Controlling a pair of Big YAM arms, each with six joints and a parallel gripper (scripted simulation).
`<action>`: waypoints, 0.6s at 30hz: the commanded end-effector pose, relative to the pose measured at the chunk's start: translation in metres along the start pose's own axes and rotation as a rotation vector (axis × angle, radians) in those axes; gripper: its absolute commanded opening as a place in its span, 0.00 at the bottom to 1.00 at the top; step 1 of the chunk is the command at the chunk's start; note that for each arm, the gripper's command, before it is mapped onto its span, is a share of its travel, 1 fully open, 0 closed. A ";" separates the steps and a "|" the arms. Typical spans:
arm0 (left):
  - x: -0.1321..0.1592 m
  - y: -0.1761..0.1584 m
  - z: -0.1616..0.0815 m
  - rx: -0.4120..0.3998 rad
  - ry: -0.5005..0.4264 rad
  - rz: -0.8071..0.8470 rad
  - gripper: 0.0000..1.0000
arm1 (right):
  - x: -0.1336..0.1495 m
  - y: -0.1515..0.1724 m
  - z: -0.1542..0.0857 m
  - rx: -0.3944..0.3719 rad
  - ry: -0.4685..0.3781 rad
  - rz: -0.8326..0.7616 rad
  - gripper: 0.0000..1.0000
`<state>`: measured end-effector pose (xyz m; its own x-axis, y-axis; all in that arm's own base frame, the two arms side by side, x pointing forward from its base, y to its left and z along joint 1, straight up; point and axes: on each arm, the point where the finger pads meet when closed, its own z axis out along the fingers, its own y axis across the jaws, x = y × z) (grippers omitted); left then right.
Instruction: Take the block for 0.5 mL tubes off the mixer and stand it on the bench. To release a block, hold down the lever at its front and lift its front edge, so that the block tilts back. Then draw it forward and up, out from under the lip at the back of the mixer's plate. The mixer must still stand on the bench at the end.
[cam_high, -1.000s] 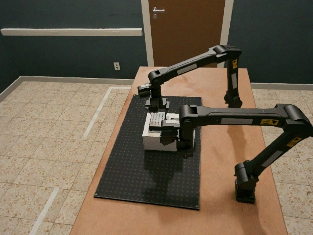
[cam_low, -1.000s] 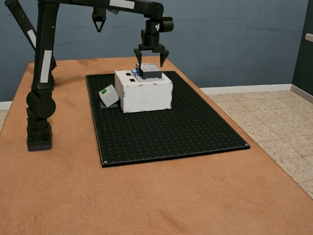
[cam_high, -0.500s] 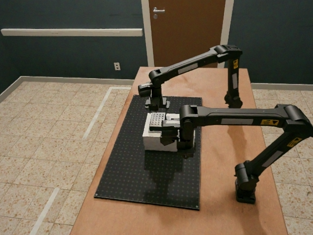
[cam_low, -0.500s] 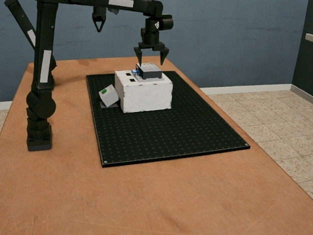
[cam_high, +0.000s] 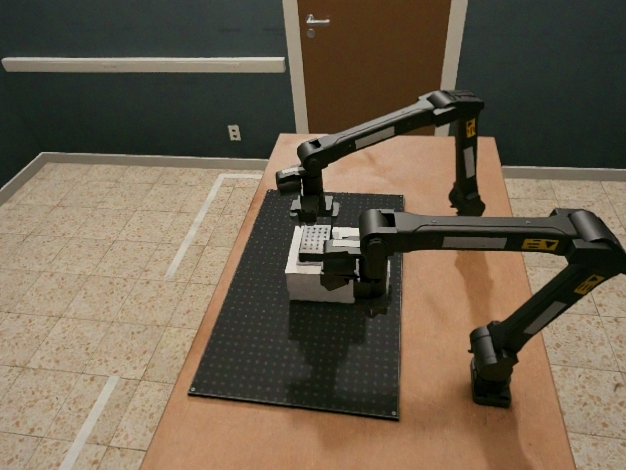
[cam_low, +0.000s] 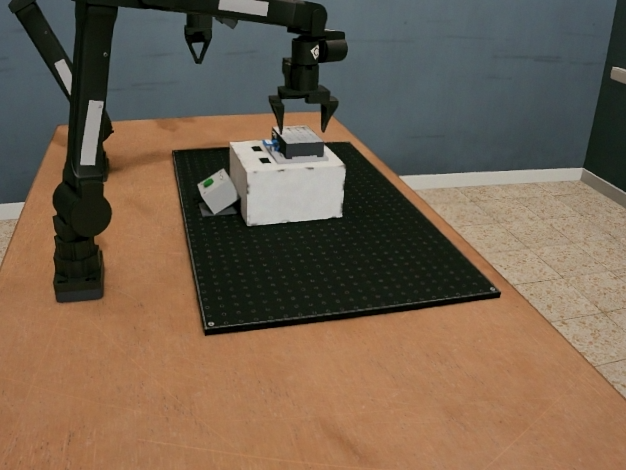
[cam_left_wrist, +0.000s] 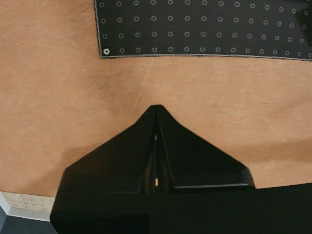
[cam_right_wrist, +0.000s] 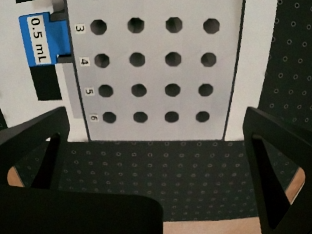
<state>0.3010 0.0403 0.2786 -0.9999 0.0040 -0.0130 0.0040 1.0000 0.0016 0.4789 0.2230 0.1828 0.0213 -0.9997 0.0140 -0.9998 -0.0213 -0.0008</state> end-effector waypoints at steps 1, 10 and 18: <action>-0.017 0.000 -0.033 -0.014 -0.095 0.002 0.00 | -0.004 0.002 0.006 -0.014 0.008 -0.022 1.00; -0.011 -0.001 -0.021 -0.010 -0.065 0.002 0.00 | -0.007 -0.004 -0.012 0.038 -0.015 -0.020 1.00; -0.004 -0.002 -0.008 -0.006 -0.033 0.002 0.00 | -0.011 -0.013 -0.034 0.088 -0.039 0.007 1.00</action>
<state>0.3015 0.0404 0.2795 -0.9999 0.0040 -0.0153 0.0040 1.0000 0.0020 0.4783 0.2234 0.1812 0.0251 -0.9996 0.0149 -0.9997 -0.0251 0.0013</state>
